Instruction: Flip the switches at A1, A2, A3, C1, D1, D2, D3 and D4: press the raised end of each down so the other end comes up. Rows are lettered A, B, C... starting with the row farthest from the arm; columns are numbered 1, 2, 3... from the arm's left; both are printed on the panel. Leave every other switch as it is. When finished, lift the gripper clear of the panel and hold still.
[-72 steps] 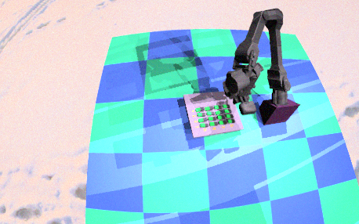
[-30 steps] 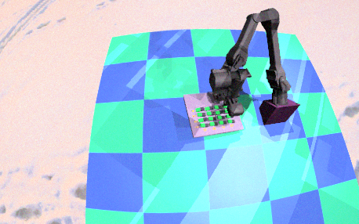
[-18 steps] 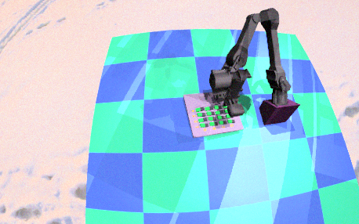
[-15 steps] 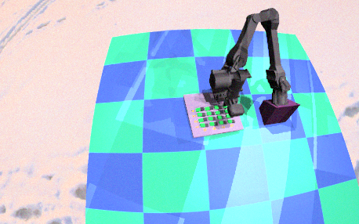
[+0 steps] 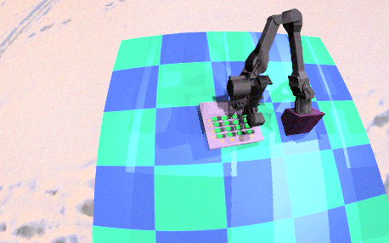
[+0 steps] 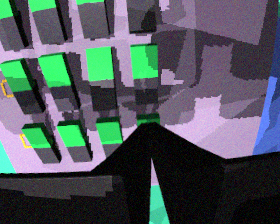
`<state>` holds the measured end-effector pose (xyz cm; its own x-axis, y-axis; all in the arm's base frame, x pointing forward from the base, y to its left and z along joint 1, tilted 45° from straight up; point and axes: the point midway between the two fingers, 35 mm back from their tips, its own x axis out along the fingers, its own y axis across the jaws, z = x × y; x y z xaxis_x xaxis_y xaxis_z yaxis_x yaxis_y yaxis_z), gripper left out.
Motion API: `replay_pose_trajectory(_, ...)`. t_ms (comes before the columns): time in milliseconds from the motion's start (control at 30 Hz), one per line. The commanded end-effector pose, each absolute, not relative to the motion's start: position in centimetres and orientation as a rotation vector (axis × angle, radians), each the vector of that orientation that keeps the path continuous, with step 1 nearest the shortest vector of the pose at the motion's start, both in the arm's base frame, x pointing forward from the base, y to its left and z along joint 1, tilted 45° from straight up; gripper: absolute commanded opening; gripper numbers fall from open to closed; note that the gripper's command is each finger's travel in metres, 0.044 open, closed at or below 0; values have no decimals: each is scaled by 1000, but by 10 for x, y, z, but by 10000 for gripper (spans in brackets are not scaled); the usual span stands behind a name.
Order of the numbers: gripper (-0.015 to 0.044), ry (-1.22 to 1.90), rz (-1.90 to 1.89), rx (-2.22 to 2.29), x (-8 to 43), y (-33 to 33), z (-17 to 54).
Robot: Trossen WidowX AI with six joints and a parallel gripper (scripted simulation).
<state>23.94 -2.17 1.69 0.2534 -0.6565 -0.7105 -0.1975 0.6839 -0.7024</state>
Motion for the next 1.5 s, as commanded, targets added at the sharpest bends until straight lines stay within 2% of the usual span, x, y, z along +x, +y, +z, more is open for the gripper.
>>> replay_pose_trajectory(0, 0, 1311, -363, -813, 239, -23, 17)
replay_pose_trajectory(1467, 0, 1310, -363, -813, 241, -26, 12)
